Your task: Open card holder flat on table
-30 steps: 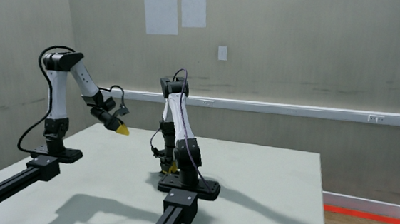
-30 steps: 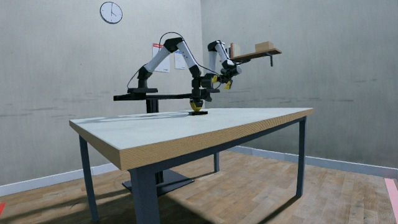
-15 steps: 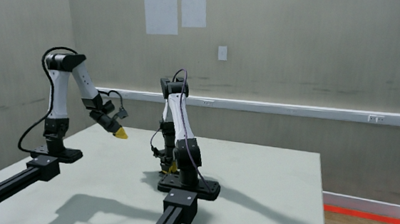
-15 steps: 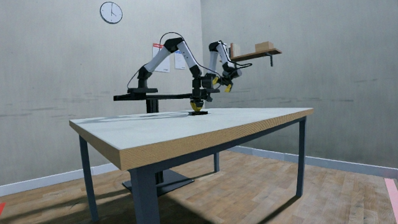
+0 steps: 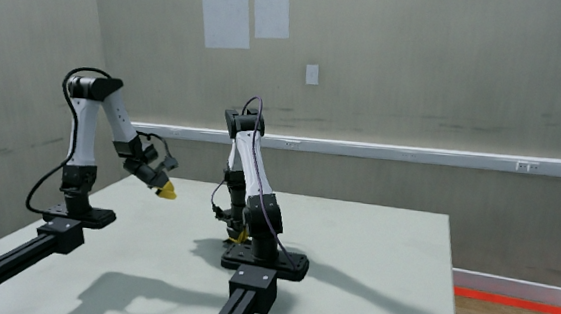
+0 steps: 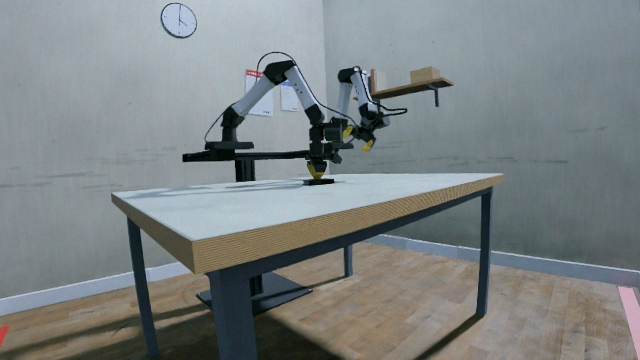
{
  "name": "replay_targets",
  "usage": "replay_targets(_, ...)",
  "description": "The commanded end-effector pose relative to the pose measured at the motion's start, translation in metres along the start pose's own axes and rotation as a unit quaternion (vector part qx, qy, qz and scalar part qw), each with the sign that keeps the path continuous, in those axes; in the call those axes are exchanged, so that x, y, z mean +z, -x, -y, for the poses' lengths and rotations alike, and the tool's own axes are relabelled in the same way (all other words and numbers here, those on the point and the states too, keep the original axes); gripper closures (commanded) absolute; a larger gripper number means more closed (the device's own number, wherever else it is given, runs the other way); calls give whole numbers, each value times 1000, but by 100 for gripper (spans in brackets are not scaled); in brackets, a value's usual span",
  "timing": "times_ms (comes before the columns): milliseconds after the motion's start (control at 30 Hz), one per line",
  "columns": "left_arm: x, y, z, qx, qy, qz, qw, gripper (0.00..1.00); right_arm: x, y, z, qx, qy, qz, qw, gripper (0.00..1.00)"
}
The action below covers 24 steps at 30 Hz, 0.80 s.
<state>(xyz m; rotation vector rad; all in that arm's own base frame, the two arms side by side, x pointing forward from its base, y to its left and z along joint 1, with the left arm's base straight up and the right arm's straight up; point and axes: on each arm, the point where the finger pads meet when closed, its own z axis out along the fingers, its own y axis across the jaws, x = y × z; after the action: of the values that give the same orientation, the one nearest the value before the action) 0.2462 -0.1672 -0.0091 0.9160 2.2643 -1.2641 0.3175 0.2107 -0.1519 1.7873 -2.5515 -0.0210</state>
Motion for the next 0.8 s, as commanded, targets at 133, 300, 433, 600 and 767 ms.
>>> replay_targets(133, -1, 3, -5, -26, -5, 23, 999, 0, 13, 6, 0, 0, -7, 13, 1000, 100)
replay_targets(300, -2, 5, -6, -31, -5, 28, 999, 0, 16, 6, -3, 0, -3, 13, 1000, 100)
replay_targets(433, -3, 10, -4, -35, -11, 37, 999, 0, 3, -3, -5, -1, 7, 8, 1000, 100)
replay_targets(600, -3, 14, -1, -42, -22, 46, 998, 0, -39, 9, 7, -3, -12, 25, 1000, 100)
replay_targets(767, -3, 16, 1, -45, -28, 51, 997, 0, -52, 16, 14, -3, -20, 35, 999, 78)
